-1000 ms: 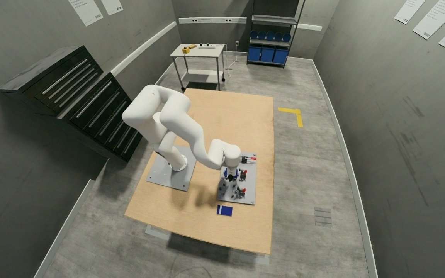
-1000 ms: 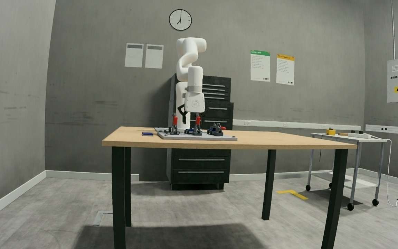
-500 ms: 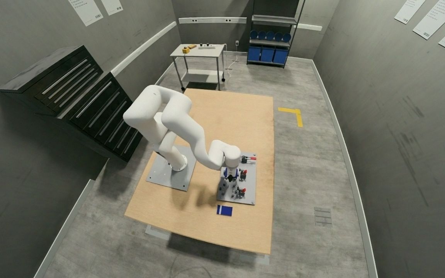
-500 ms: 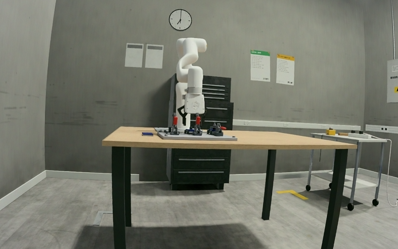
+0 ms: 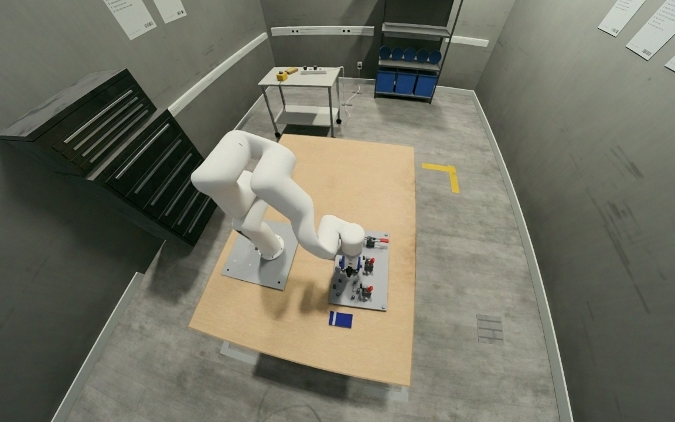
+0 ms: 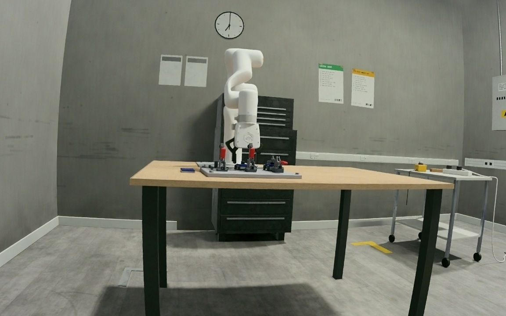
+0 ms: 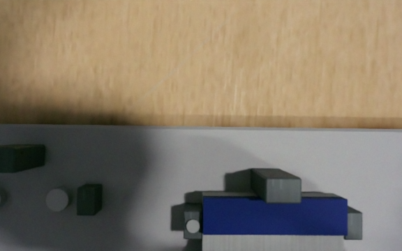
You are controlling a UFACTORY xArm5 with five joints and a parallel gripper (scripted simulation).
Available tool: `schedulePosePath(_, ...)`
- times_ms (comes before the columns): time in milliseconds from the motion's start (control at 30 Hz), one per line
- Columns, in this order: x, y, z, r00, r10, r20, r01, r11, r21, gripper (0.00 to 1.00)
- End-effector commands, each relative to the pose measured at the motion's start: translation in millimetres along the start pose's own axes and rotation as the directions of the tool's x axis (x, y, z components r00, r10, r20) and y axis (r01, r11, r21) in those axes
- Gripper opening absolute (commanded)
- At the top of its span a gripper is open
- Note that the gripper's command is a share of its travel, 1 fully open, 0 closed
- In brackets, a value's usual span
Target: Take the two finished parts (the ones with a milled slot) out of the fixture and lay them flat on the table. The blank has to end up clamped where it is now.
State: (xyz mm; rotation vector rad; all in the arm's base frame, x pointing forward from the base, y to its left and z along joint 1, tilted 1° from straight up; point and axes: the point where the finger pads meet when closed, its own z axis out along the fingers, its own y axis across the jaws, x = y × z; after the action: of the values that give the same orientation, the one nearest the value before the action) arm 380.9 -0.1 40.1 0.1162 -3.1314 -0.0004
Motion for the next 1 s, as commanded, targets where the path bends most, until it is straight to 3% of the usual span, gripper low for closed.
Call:
schedulePosePath(0,-1.6,-0.2,3.9,1.000,0.000,0.004,0.000,1.000,0.000,1.00)
schedulePosePath(767,-1.6,-0.2,7.0,1.000,0.000,0.004,0.000,1.000,0.000,1.00)
schedulePosePath(800,-1.6,-0.2,7.0,1.000,0.000,0.004,0.000,1.000,0.000,0.00)
schedulePosePath(967,-1.6,-0.2,7.0,1.000,0.000,0.004,0.000,1.000,0.000,0.00)
